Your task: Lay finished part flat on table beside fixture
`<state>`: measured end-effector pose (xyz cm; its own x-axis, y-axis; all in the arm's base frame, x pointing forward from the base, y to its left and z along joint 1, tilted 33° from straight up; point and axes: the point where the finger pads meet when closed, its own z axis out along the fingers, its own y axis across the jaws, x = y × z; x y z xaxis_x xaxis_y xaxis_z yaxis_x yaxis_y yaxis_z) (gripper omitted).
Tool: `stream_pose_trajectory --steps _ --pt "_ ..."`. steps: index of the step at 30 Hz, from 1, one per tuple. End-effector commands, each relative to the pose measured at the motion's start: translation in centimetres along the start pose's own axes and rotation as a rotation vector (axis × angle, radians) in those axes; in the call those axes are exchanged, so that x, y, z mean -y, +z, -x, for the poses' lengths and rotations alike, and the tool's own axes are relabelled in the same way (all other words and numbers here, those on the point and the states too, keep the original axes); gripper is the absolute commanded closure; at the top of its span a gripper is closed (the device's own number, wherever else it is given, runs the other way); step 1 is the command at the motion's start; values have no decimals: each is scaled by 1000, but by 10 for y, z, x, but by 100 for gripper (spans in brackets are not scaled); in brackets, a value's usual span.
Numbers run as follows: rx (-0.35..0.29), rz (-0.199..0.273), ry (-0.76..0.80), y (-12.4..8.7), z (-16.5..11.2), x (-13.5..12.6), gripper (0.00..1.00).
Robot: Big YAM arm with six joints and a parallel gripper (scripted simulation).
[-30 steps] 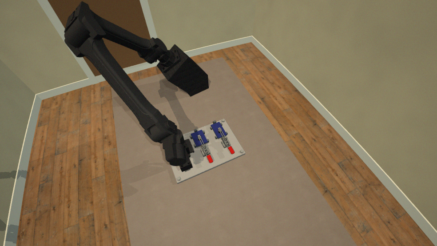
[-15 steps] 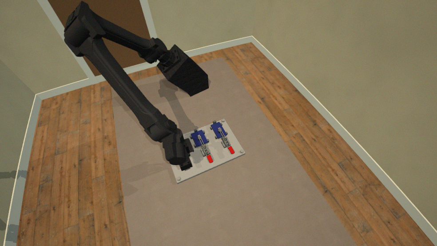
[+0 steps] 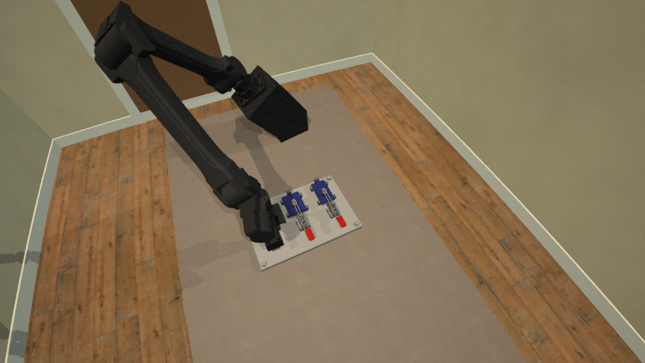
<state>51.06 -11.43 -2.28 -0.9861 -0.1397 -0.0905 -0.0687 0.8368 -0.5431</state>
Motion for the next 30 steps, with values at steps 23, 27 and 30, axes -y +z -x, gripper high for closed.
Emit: stream_pose_trajectory --steps 23,27,30 --pt "-1 10 -36 -33 -18 0 100" --pt "-2 10 -38 -34 -19 0 100" --pt "-3 11 -38 -35 -19 0 100"
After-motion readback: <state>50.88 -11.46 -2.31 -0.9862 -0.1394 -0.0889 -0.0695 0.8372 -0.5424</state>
